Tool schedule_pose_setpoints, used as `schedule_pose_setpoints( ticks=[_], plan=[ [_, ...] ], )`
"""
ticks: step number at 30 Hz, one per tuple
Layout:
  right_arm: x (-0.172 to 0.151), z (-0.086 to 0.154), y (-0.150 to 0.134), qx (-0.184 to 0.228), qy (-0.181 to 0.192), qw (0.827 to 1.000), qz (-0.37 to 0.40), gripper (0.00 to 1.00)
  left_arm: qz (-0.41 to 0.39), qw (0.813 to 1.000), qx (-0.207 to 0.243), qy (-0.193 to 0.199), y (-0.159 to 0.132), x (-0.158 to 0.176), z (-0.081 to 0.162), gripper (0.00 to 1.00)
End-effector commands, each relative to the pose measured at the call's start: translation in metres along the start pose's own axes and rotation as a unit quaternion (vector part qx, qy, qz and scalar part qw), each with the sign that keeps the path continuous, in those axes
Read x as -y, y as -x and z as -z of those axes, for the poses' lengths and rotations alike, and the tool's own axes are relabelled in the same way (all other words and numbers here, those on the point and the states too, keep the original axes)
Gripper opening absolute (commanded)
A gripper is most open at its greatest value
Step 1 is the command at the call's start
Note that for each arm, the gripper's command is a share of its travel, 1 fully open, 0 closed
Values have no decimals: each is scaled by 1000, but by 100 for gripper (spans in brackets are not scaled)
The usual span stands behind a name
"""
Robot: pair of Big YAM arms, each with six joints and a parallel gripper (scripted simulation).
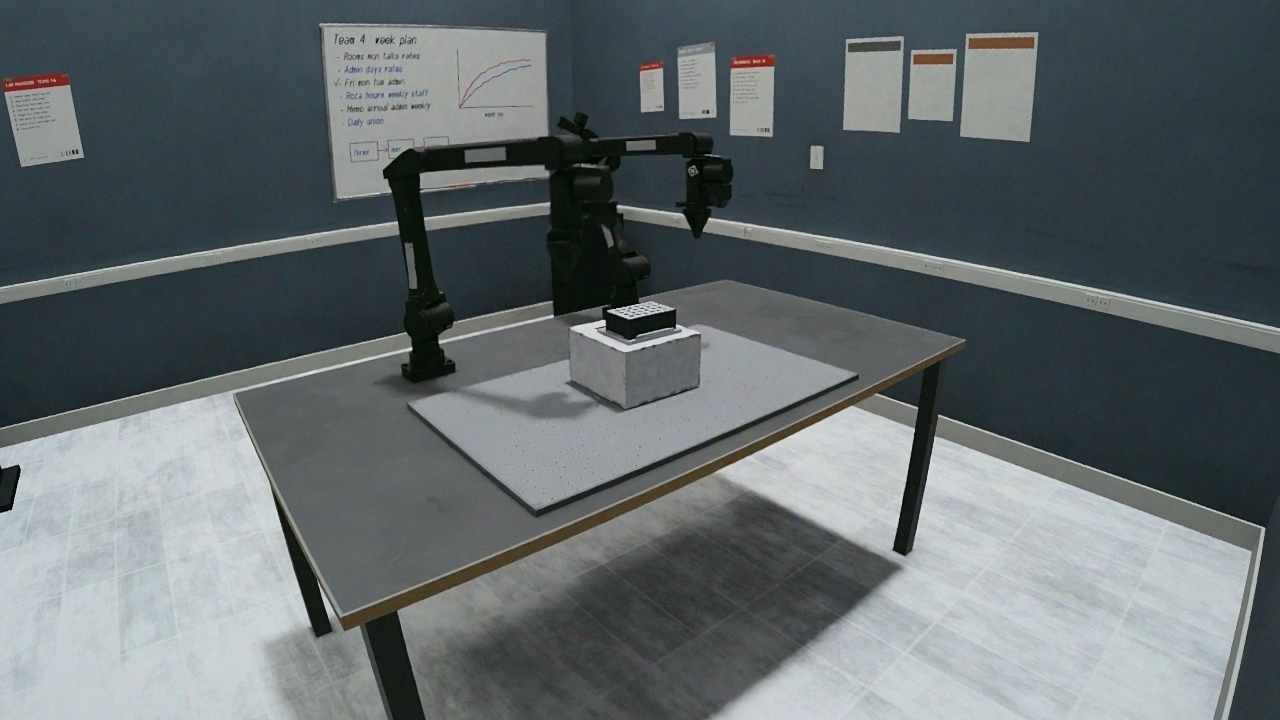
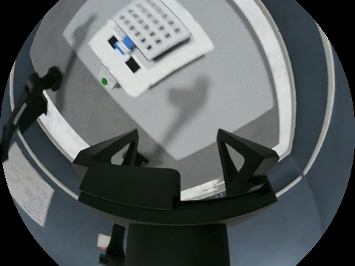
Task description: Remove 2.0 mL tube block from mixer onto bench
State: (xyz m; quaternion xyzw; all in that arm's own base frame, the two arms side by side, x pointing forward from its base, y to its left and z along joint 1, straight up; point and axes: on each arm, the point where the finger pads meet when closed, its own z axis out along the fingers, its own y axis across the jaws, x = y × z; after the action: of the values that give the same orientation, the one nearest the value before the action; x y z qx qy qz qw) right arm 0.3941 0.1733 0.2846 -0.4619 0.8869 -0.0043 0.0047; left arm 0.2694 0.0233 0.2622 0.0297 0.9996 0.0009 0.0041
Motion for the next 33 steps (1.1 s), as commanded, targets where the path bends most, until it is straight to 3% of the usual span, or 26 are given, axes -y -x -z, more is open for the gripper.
schedule_pose_setpoints(
  ticks=[1, 5, 9, 12, 16, 24, 27, 33],
  plan=[
    [1, 3, 33, -4, 4, 998, 61, 100, 8, 1000, -6, -3, 2, 1, -8, 0],
    [3, -15, 45, -23, 16, 995, 94, 100, 8, 1000, -7, -3, 2, -4, -9, 0],
    [-1, -16, 57, -23, 16, 993, 117, 100, 6, 1000, -8, -3, 2, -5, -9, 0],
    [-8, 7, 73, 0, 1, 989, 145, 100, 0, 1000, -8, -3, 3, -4, -9, 0],
    [-15, 16, 96, 8, -5, 981, 192, 100, -1, 1000, -8, -3, 3, -4, -8, 0],
    [-12, -22, 128, -27, 21, 964, 262, 100, -1, 1000, -7, -3, 3, -4, -8, 0],
    [-13, -20, 125, -17, 13, 964, 265, 100, -1, 1000, -7, -2, 3, -4, -8, 0],
    [-22, -45, 128, -2, 2, 943, 331, 100, -1, 1000, -6, -2, 3, -4, -7, 0]
  ],
)
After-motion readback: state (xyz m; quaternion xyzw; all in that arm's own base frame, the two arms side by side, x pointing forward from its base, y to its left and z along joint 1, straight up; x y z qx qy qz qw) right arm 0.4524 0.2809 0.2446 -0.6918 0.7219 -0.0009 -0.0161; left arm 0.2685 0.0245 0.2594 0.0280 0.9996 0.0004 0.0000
